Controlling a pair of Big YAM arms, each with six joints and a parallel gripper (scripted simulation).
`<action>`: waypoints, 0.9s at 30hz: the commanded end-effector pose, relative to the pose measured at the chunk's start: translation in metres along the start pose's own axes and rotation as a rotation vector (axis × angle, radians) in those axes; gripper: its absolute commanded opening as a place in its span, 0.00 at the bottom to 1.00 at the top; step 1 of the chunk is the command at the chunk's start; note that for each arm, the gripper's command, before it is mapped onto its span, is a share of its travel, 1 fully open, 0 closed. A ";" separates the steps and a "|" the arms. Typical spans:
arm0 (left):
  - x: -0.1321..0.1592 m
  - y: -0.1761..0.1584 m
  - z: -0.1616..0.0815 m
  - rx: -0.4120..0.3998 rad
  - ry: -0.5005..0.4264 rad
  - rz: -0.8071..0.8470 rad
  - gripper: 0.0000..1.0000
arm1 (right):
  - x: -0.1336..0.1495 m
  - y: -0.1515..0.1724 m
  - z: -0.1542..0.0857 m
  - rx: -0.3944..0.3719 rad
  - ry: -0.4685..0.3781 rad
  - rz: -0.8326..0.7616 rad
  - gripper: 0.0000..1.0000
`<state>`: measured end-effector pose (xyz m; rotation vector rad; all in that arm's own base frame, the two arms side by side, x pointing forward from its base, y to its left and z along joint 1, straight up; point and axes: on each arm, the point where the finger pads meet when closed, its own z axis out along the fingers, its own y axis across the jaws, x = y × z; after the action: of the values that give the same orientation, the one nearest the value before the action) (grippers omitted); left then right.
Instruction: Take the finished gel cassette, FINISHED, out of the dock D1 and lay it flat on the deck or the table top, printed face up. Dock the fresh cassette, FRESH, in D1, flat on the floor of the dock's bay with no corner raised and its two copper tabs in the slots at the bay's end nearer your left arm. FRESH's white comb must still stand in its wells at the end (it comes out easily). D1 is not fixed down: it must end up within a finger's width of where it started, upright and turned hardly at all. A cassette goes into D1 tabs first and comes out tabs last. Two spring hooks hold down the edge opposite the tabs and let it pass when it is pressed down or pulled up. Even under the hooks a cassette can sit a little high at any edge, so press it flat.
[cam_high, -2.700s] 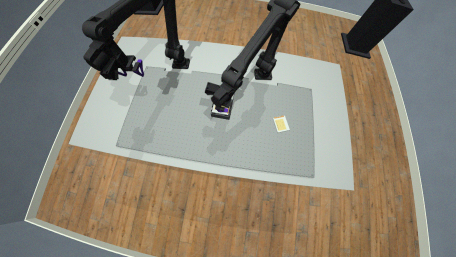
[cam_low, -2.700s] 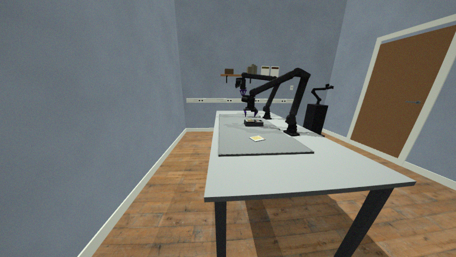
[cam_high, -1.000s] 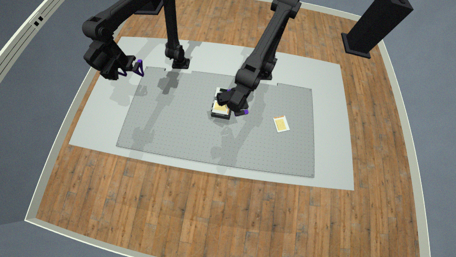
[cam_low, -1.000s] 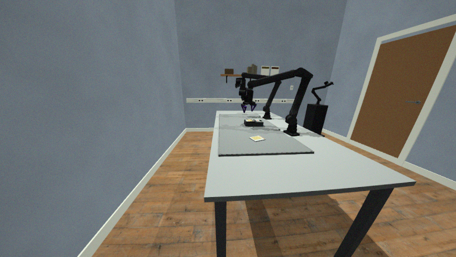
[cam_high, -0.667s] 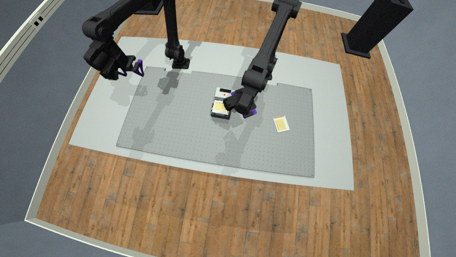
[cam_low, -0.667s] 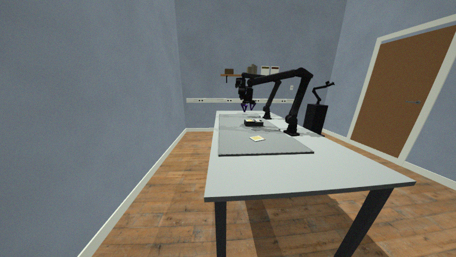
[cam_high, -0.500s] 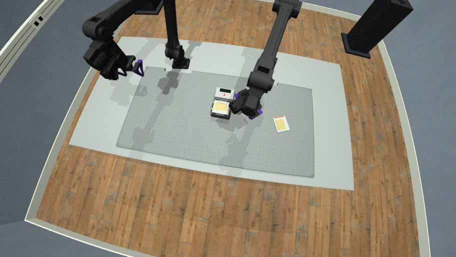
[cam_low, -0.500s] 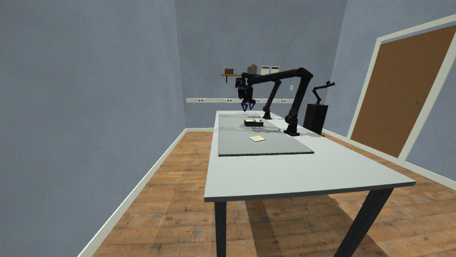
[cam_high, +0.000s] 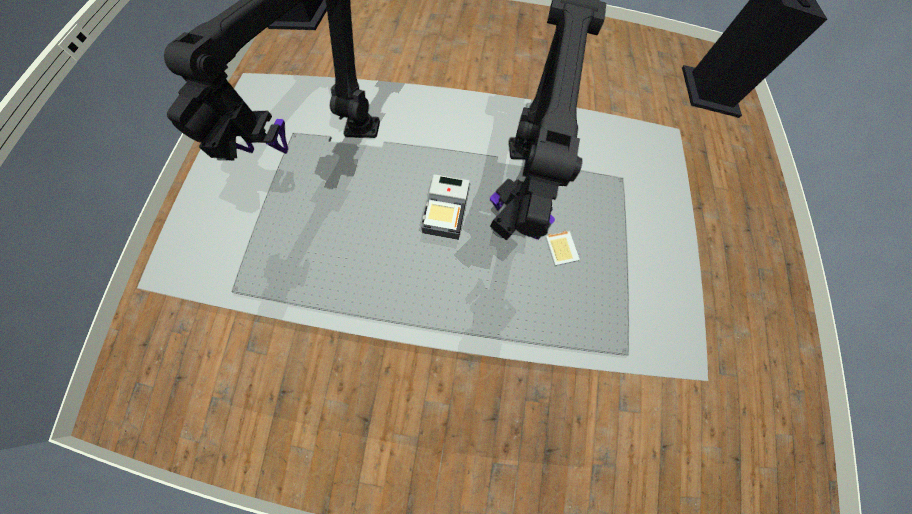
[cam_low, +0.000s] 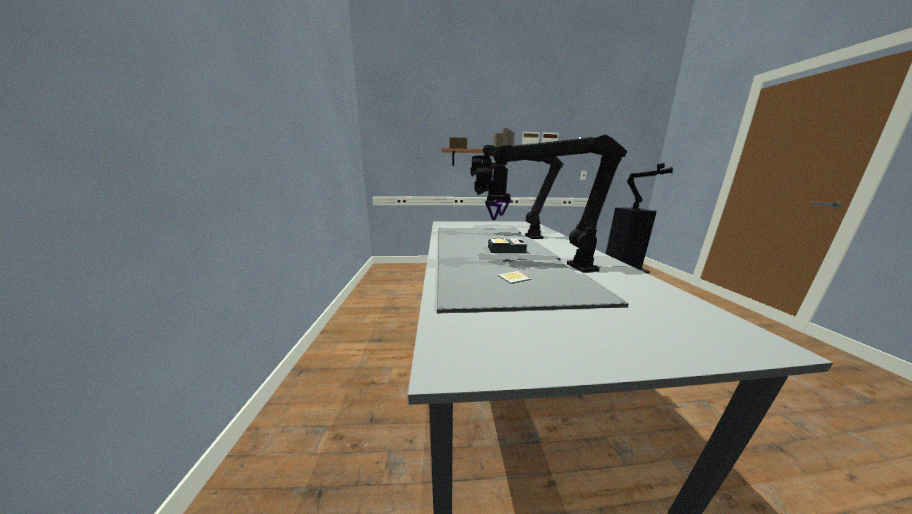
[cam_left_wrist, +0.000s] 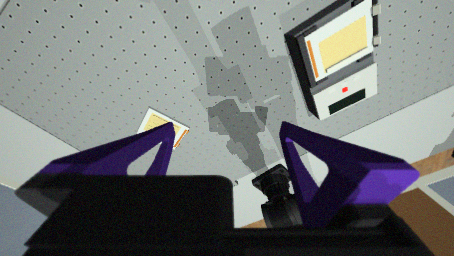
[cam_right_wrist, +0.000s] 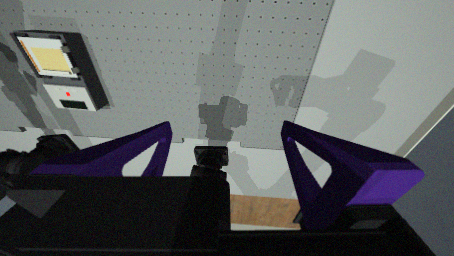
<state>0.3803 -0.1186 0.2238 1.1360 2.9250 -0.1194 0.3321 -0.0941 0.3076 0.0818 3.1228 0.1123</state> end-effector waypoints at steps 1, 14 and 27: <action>-0.004 0.018 -0.037 -0.035 -0.049 -0.096 0.98 | -0.010 -0.005 -0.020 0.003 -0.014 0.019 1.00; 0.028 0.053 -0.065 -0.057 -0.025 -0.322 0.98 | -0.010 -0.005 -0.020 0.003 -0.014 0.019 1.00; 0.065 0.082 -0.093 -0.082 0.003 -0.575 0.98 | -0.010 -0.005 -0.020 0.003 -0.014 0.019 1.00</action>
<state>0.3822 -0.0172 0.2784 0.3710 3.1650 -0.0130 0.3321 -0.0941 0.3076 0.0818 3.1228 0.1123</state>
